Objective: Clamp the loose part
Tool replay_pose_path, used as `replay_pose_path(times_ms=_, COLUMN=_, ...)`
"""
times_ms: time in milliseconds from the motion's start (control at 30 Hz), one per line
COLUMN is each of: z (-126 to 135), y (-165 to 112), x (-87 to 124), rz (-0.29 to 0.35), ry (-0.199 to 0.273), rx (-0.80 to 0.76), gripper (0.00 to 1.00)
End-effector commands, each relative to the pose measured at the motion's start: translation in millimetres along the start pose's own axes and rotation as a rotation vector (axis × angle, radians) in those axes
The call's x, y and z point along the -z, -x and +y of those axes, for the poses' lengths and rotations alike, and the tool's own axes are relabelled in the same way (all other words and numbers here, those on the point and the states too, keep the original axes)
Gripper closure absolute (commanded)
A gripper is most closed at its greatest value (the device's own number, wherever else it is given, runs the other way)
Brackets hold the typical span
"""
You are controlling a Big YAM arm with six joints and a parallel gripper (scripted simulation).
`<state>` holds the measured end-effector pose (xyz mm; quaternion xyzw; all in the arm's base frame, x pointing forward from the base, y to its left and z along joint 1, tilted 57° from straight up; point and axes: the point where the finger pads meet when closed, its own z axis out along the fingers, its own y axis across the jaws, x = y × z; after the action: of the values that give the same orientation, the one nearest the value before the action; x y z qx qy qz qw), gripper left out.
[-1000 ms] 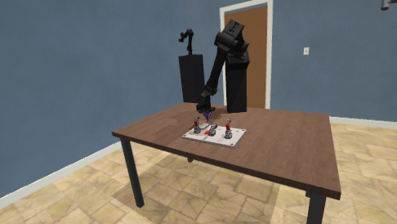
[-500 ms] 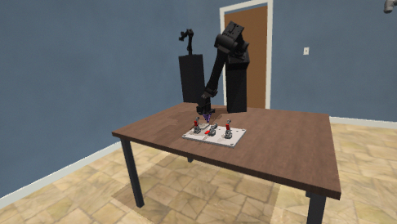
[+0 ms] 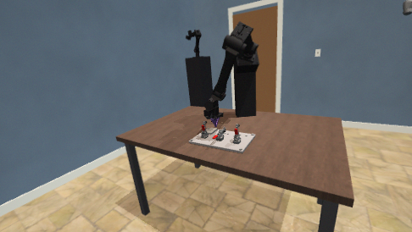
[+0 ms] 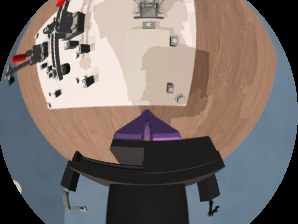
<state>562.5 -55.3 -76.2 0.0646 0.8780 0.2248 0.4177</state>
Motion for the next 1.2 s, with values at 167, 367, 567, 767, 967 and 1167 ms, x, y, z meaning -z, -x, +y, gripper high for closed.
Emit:
replay_pose_path(times_ms=167, z=4, y=13, x=0, rz=-0.028, ry=0.003, rx=0.006, gripper=1.00)
replay_pose_path(times_ms=367, z=6, y=4, x=-7, rz=-0.008, ry=0.008, rx=0.002, gripper=1.00)
replay_pose_path(times_ms=567, z=6, y=1, x=-10, rz=0.006, ry=0.005, rx=-0.007, gripper=1.00)
replay_pose_path(times_ms=767, z=6, y=6, x=-9, rz=0.001, ry=0.004, rx=-0.005, gripper=1.00)
replay_pose_path(times_ms=967, z=6, y=6, x=-8, rz=0.000, ry=0.004, rx=-0.005, gripper=1.00)
replay_pose_path(times_ms=1167, z=6, y=6, x=-8, rz=0.000, ry=0.004, rx=-0.005, gripper=1.00)
